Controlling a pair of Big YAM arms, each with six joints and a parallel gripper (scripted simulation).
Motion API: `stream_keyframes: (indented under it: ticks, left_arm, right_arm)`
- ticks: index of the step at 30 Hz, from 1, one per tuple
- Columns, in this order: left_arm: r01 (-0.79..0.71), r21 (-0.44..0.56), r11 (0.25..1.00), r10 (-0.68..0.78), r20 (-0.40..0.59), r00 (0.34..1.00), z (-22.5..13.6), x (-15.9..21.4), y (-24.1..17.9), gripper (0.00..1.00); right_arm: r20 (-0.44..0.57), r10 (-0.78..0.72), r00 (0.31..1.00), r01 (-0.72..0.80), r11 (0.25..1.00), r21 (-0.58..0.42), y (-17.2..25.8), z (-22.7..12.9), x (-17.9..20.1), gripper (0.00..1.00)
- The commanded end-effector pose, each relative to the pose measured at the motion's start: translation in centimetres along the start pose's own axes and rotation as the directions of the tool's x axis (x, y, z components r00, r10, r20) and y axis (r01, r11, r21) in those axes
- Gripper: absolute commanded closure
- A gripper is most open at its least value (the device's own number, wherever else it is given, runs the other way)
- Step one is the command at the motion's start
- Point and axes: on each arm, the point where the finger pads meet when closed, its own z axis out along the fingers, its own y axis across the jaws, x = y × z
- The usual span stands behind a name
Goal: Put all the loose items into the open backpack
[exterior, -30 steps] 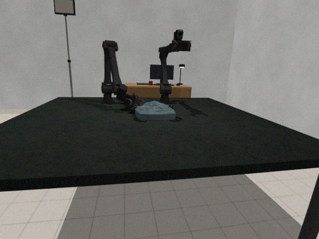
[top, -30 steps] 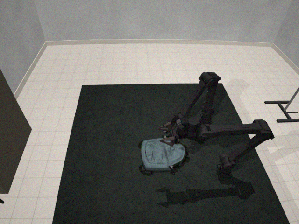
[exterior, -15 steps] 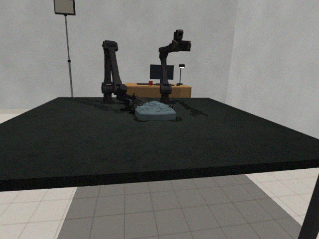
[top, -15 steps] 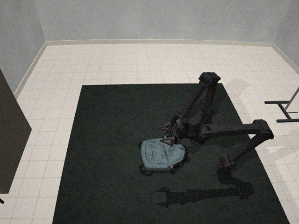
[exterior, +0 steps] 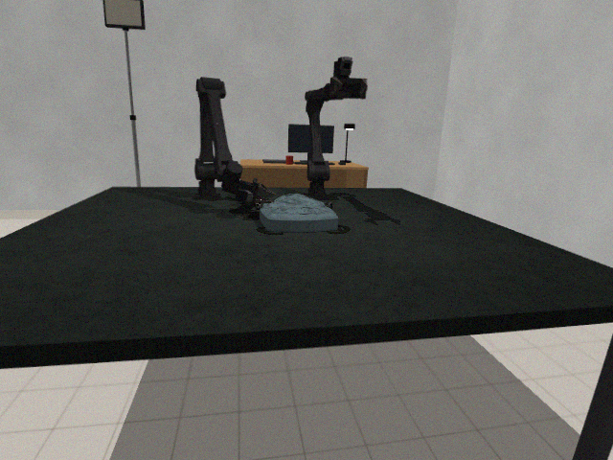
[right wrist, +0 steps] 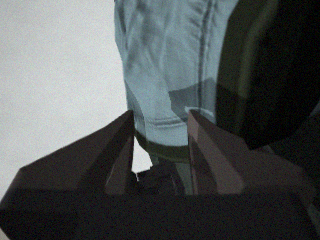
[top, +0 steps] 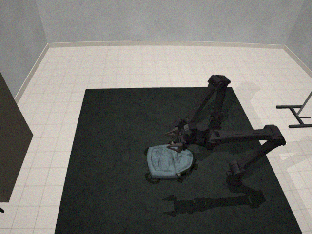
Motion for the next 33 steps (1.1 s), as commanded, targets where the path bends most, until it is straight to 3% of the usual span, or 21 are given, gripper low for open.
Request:
stream_keyframes:
  ticks: [1,28,29,33]
  left_arm:
    - [0.013,0.003,1.0,-0.013,0.062,0.998,-0.4,-3.2,0.0,0.1]
    - [0.013,0.003,1.0,-0.013,0.062,0.998,-0.5,-3.2,0.1,0.1]
    - [0.013,0.003,1.0,-0.013,0.062,0.998,-0.5,-3.2,0.1,0.1]
    - [0.013,0.003,1.0,-0.013,0.062,0.998,-0.6,-3.2,0.1,0.1]
  right_arm:
    - [0.034,-0.101,0.994,0.102,0.994,-0.03,3.2,-1.3,-2.6,0.68]
    - [0.037,-0.104,0.994,0.105,0.994,-0.024,3.1,-6.2,-2.7,0.68]
    - [0.037,-0.105,0.994,0.106,0.994,-0.024,3.8,-6.4,-2.6,0.41]
    - [0.038,-0.109,0.993,0.11,0.994,-0.024,6.5,-7.6,-2.2,0.41]
